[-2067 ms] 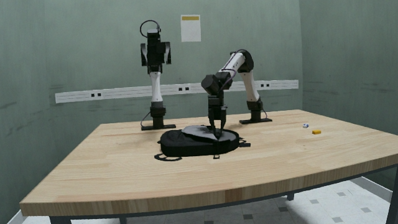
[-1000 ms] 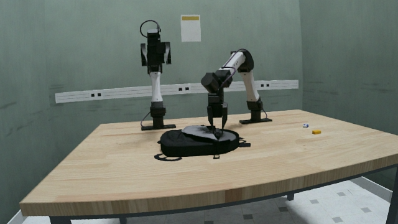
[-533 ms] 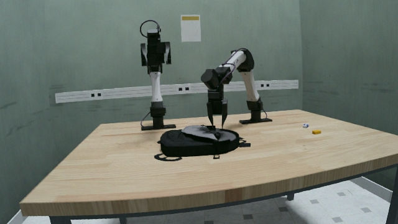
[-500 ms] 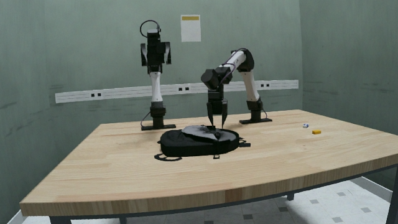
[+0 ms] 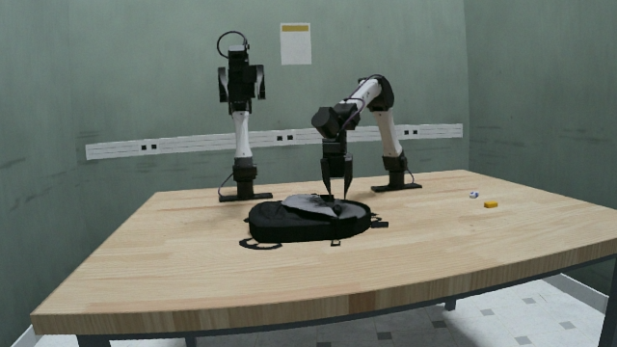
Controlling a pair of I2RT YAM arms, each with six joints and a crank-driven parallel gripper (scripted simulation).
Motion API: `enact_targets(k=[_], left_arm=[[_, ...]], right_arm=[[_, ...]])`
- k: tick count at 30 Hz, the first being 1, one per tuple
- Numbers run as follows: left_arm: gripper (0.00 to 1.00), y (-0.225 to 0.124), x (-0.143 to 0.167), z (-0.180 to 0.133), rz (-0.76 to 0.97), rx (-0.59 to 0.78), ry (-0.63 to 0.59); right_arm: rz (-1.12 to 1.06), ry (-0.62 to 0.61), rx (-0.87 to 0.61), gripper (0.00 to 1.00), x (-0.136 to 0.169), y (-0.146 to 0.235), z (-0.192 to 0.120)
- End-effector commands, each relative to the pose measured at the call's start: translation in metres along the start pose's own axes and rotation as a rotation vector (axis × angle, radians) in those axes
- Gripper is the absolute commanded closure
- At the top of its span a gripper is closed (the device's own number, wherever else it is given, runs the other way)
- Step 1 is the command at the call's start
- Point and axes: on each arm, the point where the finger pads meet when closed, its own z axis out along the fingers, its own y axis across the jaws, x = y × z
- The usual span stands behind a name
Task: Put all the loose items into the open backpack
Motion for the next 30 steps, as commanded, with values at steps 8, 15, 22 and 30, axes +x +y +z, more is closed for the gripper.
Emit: enact_targets(k=[8, 15, 22, 30], left_arm=[[0.15, -0.003, -0.016, -0.008, -0.013, 0.014, -0.032], [0.15, -0.003, -0.016, -0.008, -0.013, 0.014, -0.032], [0.15, -0.007, -0.030, -0.030, -0.028, 0.029, -0.066], [0.15, -0.001, -0.012, -0.050, -0.014, 0.009, -0.031]], right_arm=[[-0.002, -0.014, -0.002, 0.10, -0.005, 0.000, -0.001], [-0.002, -0.014, -0.002, 0.10, -0.005, 0.000, -0.001], [-0.002, -0.014, -0.002, 0.10, -0.005, 0.000, -0.001], [-0.002, -0.014, -0.002, 0.10, -0.005, 0.000, -0.001]])
